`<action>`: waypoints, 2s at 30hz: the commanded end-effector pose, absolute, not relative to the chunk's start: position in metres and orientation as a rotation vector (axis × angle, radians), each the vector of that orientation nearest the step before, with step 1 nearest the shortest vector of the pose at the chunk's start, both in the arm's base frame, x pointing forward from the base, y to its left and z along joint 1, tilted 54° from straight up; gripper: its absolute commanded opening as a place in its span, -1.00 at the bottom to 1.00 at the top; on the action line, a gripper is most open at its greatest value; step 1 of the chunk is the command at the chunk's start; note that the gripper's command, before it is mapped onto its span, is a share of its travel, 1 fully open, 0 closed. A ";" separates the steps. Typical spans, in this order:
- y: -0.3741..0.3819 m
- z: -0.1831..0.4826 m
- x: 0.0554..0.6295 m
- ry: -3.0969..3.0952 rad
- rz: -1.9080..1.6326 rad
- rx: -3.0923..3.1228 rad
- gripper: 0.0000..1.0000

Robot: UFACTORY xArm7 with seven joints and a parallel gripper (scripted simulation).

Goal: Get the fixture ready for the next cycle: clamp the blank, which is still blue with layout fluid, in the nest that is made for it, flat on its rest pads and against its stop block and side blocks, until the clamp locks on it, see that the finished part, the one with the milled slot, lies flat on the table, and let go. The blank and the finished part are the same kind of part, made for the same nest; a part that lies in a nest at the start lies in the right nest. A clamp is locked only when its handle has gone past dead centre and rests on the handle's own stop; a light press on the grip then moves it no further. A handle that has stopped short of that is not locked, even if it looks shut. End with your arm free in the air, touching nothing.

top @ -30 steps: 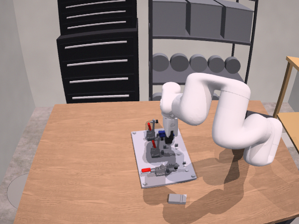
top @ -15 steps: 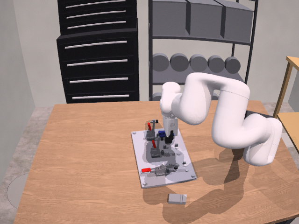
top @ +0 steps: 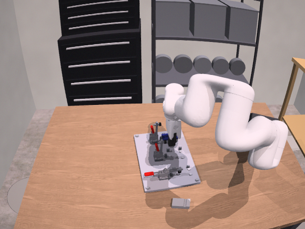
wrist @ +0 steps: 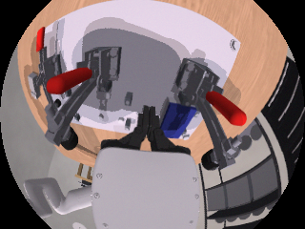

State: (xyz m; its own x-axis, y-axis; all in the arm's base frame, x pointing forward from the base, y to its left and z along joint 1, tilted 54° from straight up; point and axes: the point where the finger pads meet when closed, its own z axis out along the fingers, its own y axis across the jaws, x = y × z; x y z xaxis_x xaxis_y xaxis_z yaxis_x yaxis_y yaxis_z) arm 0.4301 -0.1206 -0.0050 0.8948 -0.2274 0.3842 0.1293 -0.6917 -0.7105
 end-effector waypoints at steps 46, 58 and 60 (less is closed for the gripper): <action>-0.131 -0.013 0.432 0.073 -0.582 -2.266 -1.00; -0.125 -0.007 0.430 0.073 -0.582 -2.266 -1.00; -0.124 -0.005 0.430 0.073 -0.582 -2.266 -1.00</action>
State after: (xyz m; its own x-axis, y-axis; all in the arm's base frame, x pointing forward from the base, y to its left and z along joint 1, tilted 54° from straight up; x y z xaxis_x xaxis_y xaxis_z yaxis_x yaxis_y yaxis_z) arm 0.4303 -0.1239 -0.0084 0.8949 -0.2283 0.3835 0.1283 -0.6914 -0.7110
